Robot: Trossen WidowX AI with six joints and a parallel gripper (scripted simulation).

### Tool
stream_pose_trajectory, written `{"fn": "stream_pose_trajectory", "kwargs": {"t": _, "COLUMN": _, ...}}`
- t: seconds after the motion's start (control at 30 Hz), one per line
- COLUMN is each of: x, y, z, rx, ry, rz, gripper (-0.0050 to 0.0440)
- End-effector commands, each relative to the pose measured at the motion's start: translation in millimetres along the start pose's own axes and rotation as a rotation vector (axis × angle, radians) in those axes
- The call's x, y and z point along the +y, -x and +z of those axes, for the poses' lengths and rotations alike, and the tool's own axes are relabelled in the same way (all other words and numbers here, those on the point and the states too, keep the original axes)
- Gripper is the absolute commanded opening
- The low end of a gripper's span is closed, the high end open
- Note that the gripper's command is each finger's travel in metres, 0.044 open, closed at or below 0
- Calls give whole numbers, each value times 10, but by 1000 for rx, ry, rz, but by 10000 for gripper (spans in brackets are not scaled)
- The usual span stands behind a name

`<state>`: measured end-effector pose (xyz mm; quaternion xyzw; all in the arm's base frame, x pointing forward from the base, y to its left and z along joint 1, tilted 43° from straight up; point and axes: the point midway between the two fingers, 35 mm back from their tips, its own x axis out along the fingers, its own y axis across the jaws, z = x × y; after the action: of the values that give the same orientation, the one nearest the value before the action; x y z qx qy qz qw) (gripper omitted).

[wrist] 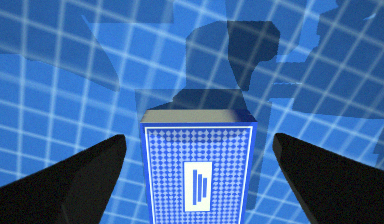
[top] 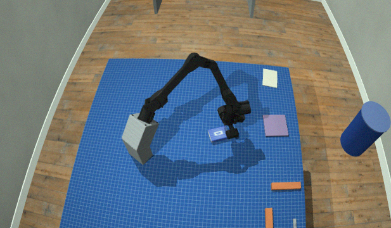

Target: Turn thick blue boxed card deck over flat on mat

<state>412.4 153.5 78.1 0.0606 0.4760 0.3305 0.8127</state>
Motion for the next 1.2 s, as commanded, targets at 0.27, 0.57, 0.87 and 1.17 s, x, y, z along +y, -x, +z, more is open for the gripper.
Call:
{"fn": "stream_pose_trajectory", "kwargs": {"t": 0.27, "x": 19, "y": 24, "z": 41, "rx": -11, "ry": 5, "rz": -5, "gripper": 415}}
{"fn": "stream_pose_trajectory", "kwargs": {"t": 0.57, "x": 19, "y": 24, "z": 41, "rx": -11, "ry": 5, "rz": -5, "gripper": 415}}
{"fn": "stream_pose_trajectory", "kwargs": {"t": 0.87, "x": 16, "y": 16, "z": 38, "rx": -9, "ry": 4, "rz": -5, "gripper": 415}}
{"fn": "stream_pose_trajectory", "kwargs": {"t": 1.17, "x": 14, "y": -18, "z": 36, "rx": -8, "ry": 3, "rz": -5, "gripper": 415}}
